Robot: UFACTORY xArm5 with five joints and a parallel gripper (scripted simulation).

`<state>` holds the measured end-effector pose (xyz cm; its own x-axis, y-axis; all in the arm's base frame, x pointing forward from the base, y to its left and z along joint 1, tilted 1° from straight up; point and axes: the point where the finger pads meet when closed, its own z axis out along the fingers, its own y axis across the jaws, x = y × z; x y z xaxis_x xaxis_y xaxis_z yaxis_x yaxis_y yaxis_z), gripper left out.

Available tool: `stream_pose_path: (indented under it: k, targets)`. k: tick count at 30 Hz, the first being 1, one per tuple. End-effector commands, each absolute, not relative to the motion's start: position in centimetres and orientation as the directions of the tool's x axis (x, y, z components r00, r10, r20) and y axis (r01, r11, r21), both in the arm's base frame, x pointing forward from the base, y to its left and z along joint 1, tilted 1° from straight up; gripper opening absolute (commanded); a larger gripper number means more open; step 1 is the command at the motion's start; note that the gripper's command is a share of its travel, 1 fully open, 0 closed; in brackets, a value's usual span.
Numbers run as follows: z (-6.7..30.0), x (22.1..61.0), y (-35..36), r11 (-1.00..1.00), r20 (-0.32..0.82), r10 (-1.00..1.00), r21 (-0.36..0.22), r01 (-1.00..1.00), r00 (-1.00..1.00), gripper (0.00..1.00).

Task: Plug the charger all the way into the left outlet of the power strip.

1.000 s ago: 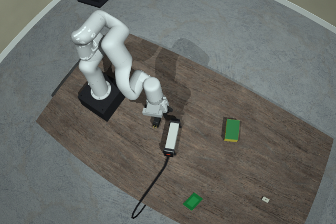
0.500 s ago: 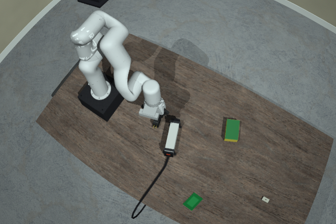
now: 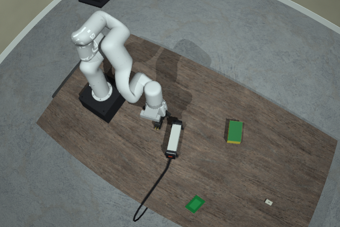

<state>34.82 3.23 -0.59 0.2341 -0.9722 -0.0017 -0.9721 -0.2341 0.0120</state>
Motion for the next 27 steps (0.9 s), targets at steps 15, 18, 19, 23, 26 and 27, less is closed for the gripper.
stream_pose_path:
  k: [15,18,19,23,26,27]
  targets:
    - [-2.2,34.9,3.3,-0.234,-0.001,-0.972,0.010,-0.972,0.234,0.53]
    - [-2.8,34.9,3.3,-0.234,-0.001,-0.972,0.010,-0.972,0.234,0.53]
    - [-3.1,34.9,3.3,-0.234,-0.001,-0.972,0.010,-0.972,0.234,0.53]
    - [-4.0,34.9,3.3,-0.234,-0.001,-0.972,0.010,-0.972,0.234,0.53]
    - [-4.3,34.9,3.3,-0.234,-0.001,-0.972,0.010,-0.972,0.234,0.53]
    - [-4.5,34.9,3.3,-0.234,-0.001,-0.972,0.010,-0.972,0.234,0.53]
